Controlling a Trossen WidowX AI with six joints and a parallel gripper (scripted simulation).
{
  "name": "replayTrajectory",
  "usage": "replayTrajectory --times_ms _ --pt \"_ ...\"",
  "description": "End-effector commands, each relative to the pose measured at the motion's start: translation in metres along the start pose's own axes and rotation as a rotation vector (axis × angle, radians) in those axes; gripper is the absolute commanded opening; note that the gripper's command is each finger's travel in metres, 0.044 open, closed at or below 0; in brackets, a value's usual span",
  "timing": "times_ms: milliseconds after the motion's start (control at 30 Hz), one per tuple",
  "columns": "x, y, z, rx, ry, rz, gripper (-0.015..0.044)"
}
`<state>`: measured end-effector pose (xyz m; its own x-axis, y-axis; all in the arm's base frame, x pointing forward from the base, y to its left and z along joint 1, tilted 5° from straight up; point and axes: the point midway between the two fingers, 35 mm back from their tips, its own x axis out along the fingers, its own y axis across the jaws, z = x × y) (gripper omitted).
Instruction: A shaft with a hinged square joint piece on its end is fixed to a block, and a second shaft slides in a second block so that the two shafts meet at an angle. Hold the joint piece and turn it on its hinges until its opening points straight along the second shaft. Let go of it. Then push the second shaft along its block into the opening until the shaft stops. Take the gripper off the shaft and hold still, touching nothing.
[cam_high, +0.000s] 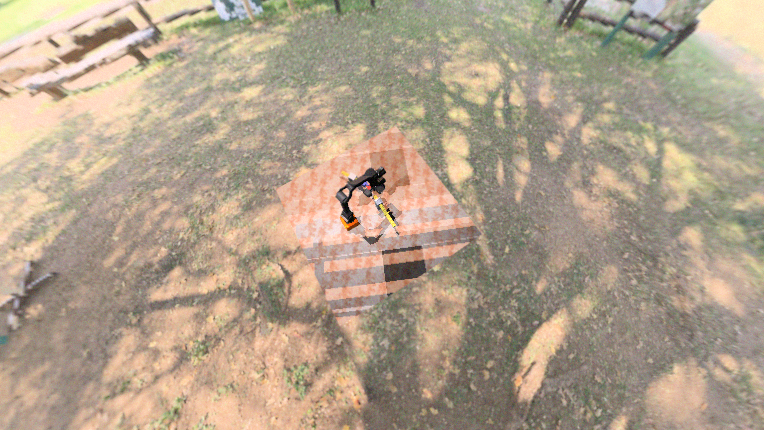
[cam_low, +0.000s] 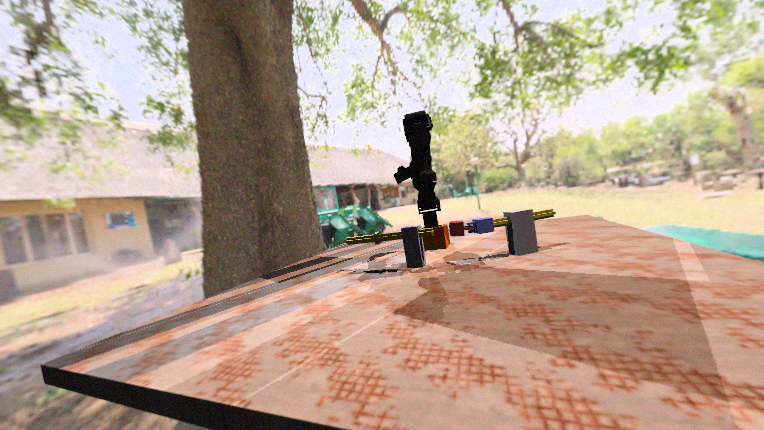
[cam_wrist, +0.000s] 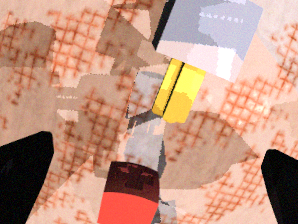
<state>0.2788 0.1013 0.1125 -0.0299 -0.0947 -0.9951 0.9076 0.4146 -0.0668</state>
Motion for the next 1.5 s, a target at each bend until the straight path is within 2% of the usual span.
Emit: replayTrajectory --times_ms 0,267,833,1467 --pt "0.002 0.000 0.000 0.100 -0.009 -0.001 0.0440" --pt "0.006 0.000 0.000 0.172 -0.013 -0.001 0.0440" --pt "0.082 0.001 -0.005 0.172 -0.013 -0.001 0.0440" --pt "0.079 0.012 -0.075 0.171 -0.007 -0.001 0.0440"
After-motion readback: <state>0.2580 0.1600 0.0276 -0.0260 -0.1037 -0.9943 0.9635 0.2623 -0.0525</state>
